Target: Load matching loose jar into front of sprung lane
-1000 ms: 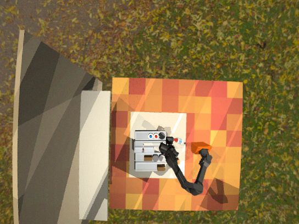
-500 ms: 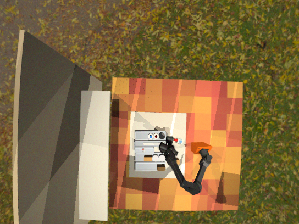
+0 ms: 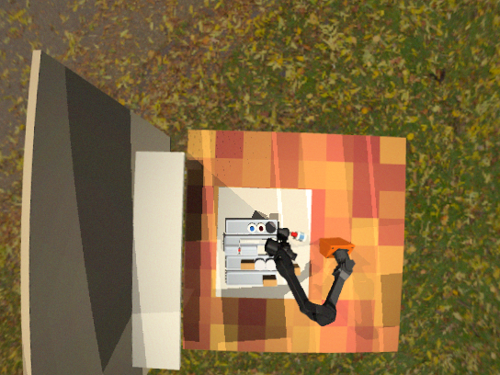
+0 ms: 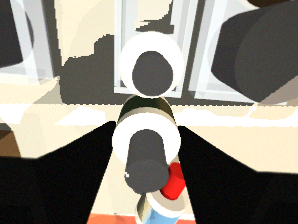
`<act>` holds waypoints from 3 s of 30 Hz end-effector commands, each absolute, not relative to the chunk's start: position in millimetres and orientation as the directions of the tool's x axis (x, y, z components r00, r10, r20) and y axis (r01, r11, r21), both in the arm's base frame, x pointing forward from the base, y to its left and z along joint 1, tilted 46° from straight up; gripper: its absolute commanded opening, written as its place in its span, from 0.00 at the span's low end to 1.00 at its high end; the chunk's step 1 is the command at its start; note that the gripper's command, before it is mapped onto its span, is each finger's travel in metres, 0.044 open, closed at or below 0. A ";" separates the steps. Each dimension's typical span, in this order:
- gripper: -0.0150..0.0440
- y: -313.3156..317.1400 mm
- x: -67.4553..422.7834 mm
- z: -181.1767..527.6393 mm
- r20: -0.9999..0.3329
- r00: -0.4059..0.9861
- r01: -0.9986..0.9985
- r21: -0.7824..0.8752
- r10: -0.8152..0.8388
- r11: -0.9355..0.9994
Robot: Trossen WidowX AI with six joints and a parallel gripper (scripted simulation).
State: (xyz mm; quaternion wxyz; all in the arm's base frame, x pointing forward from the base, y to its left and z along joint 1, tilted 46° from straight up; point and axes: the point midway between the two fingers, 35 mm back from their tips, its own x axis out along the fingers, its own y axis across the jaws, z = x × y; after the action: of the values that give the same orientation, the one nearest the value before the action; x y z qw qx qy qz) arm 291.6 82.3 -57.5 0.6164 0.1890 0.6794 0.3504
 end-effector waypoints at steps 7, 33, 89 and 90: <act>0.25 83.6 297.5 -57.4 -0.703 -0.166 -0.172 0.711 0.691 0.682; 0.25 86.0 307.5 -57.4 -0.703 -0.166 -0.172 0.711 0.691 0.682; 0.25 89.7 329.1 -54.9 -0.703 -0.165 -0.173 0.711 0.691 0.682; 0.25 89.8 329.4 -54.8 -0.703 -0.165 -0.173 0.711 0.691 0.682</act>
State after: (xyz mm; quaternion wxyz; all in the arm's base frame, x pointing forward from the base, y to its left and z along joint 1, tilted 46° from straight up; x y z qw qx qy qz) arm 317.8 89.1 -58.3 0.6067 0.1915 0.6890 0.3473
